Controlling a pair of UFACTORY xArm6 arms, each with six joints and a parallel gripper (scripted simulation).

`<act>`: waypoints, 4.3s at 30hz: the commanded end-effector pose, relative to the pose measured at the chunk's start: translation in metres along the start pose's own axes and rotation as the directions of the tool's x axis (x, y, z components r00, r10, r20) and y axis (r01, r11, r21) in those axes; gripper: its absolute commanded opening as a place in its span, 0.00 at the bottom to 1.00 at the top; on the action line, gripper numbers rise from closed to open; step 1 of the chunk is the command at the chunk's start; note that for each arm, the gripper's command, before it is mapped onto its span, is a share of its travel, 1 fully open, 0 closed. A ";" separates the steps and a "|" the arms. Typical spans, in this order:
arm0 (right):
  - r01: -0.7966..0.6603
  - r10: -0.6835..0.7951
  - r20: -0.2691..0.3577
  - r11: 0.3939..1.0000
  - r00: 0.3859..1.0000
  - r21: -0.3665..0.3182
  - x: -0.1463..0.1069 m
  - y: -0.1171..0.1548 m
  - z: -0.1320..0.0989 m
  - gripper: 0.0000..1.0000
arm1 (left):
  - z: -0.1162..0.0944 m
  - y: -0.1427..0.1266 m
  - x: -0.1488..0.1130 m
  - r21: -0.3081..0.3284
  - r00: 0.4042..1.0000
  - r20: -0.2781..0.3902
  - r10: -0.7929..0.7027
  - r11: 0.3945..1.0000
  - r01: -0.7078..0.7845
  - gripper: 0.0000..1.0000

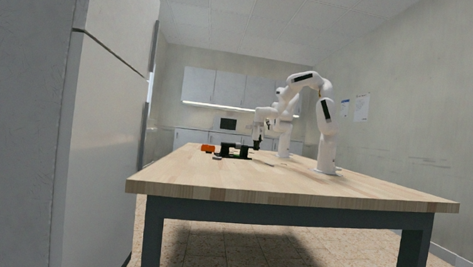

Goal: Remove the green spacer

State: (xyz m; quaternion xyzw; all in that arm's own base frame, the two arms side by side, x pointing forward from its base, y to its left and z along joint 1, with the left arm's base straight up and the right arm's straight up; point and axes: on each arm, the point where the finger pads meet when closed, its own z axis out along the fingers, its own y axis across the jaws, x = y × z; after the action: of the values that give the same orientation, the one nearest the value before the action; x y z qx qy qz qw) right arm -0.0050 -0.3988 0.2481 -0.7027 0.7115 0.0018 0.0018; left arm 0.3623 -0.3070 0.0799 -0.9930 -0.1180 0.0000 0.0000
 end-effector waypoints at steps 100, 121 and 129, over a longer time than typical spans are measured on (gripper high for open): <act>0.000 0.000 -0.005 1.000 1.000 0.000 0.001 0.000 -0.002 1.00 | -0.002 0.001 0.038 -0.003 1.000 -0.003 0.000 1.000 0.000 0.00; 0.000 0.000 -0.005 1.000 1.000 0.000 0.001 0.000 -0.002 1.00 | -0.002 0.001 0.043 -0.003 1.000 -0.003 0.000 1.000 0.000 1.00; 0.000 0.000 -0.005 1.000 1.000 0.000 0.001 0.000 -0.002 1.00 | -0.002 0.001 0.043 -0.003 1.000 -0.003 0.000 1.000 0.000 1.00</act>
State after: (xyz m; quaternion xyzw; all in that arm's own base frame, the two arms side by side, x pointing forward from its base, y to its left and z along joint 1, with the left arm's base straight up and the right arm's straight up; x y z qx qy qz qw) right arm -0.0050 -0.3988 0.2481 -0.7027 0.7115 0.0018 0.0018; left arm 0.4036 -0.2970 0.0799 -0.9930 -0.1181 0.0001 0.0001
